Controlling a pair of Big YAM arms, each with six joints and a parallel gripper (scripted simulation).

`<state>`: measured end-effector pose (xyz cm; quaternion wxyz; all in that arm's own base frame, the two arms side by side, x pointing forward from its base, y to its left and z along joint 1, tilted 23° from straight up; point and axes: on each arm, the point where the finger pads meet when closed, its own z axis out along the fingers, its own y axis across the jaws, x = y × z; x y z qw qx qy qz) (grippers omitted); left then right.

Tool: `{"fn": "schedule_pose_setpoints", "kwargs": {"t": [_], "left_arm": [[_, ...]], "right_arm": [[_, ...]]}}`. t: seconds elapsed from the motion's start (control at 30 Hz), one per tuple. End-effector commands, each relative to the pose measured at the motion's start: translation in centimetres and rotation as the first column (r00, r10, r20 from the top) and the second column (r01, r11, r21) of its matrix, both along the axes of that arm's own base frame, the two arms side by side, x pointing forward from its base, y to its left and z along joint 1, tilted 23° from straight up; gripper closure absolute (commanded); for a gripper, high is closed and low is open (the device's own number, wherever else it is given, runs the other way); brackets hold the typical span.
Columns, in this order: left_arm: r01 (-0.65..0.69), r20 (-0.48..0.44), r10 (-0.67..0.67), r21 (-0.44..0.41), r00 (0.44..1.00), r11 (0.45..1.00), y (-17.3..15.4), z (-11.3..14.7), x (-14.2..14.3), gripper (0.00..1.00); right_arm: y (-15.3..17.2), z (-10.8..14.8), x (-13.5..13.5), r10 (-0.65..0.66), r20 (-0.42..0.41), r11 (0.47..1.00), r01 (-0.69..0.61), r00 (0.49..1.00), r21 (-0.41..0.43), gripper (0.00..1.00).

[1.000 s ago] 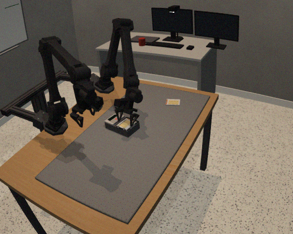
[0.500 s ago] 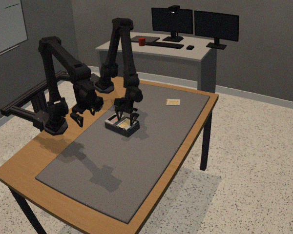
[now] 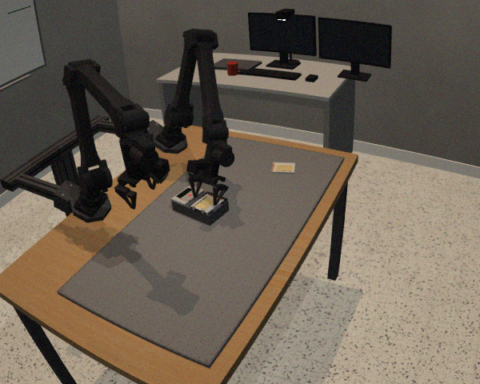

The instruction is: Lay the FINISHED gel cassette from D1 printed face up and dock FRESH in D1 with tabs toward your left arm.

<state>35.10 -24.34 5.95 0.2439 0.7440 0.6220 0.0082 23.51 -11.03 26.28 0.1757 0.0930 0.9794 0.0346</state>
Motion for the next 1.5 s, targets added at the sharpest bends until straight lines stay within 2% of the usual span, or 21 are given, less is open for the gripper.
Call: {"fn": "schedule_pose_setpoints", "kwargs": {"t": [0.0, 0.77, 1.13, 1.47], "left_arm": [[-0.005, 0.017, 0.005, -0.009, 1.000, 1.000, 0.5, 1.0, 0.3, 0.02], [-0.009, 0.016, 0.009, -0.009, 1.000, 1.000, 0.8, 1.3, 0.3, 0.02], [-0.008, 0.016, 0.008, -0.008, 1.000, 1.000, 1.4, 2.7, -0.2, 0.02], [-0.008, 0.013, 0.008, -0.006, 1.000, 1.000, 1.4, 2.9, -0.3, 0.02]], "right_arm": [[-0.8, 2.9, 0.8, -0.019, 0.040, 1.000, 0.020, 0.999, -0.021, 0.00], [-0.8, 2.9, 0.8, -0.019, 0.040, 1.000, 0.020, 0.999, -0.021, 0.00], [-0.8, 2.9, 0.8, -0.019, 0.040, 1.000, 0.020, 0.999, -0.021, 0.00], [-0.8, 2.9, 0.8, -0.019, 0.040, 1.000, 0.020, 0.999, -0.021, 0.00]]}}
